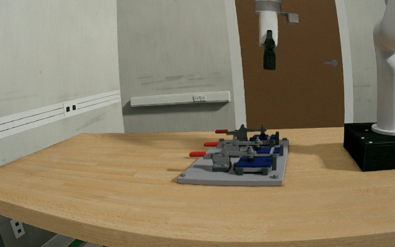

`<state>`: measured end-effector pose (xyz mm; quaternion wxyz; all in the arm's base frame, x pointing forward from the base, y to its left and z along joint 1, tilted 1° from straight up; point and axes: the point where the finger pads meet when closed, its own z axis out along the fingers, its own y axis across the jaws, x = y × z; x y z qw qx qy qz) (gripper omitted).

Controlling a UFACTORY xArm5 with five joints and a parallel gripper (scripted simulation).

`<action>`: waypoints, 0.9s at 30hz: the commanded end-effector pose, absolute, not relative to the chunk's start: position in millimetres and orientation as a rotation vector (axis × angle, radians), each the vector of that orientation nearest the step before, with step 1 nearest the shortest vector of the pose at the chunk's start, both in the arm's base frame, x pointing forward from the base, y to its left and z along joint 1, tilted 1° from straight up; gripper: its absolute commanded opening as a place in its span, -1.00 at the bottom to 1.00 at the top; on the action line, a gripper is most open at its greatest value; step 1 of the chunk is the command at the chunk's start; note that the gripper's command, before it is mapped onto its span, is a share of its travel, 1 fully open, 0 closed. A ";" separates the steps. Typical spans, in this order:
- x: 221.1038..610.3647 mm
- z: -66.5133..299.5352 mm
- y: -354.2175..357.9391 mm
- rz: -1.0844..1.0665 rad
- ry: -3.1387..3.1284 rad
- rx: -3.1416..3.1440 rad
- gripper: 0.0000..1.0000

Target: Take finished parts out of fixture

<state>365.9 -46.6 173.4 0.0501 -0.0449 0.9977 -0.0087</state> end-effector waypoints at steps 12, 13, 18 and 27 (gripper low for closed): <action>388.1 141.9 11.2 0.000 3.147 0.037 1.00; 388.1 141.9 11.2 0.000 3.147 0.037 1.00; 388.1 141.9 11.3 0.000 3.148 0.037 -1.00; 388.1 141.8 11.3 0.000 3.148 0.037 -1.00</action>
